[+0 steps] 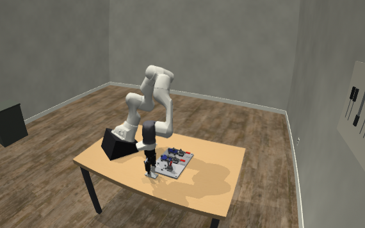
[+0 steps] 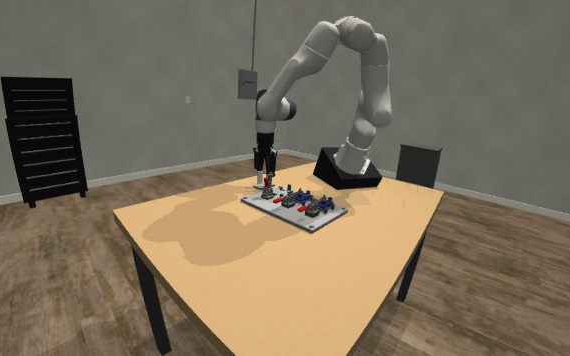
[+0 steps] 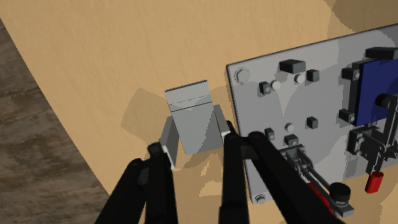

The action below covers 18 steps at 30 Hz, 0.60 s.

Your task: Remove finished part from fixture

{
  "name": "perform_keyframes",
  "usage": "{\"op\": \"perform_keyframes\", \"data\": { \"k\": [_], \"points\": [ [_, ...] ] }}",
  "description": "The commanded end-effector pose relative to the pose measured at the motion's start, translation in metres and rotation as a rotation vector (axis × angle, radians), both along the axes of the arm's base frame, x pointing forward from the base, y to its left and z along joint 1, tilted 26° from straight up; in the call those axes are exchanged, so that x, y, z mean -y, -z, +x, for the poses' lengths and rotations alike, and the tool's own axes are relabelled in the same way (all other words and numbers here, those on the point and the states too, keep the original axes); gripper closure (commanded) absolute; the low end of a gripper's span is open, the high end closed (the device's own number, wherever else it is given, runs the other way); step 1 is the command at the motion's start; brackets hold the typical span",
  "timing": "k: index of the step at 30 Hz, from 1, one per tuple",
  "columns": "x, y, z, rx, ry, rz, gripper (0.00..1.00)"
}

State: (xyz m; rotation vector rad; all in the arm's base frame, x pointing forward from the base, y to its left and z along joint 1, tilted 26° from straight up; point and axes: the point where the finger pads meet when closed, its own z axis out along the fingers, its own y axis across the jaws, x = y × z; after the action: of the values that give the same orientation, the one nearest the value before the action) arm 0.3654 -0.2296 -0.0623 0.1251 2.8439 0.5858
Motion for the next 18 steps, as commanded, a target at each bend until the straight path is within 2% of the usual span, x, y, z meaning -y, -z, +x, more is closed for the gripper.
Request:
{"op": "perform_keyframes", "data": {
  "k": [1, 18],
  "points": [
    [0.0039, 0.0014, 0.0015, 0.008, -0.006, -0.013, 1.00],
    [0.0035, 0.0023, 0.0017, 0.008, -0.006, -0.013, 1.00]
  ]
}}
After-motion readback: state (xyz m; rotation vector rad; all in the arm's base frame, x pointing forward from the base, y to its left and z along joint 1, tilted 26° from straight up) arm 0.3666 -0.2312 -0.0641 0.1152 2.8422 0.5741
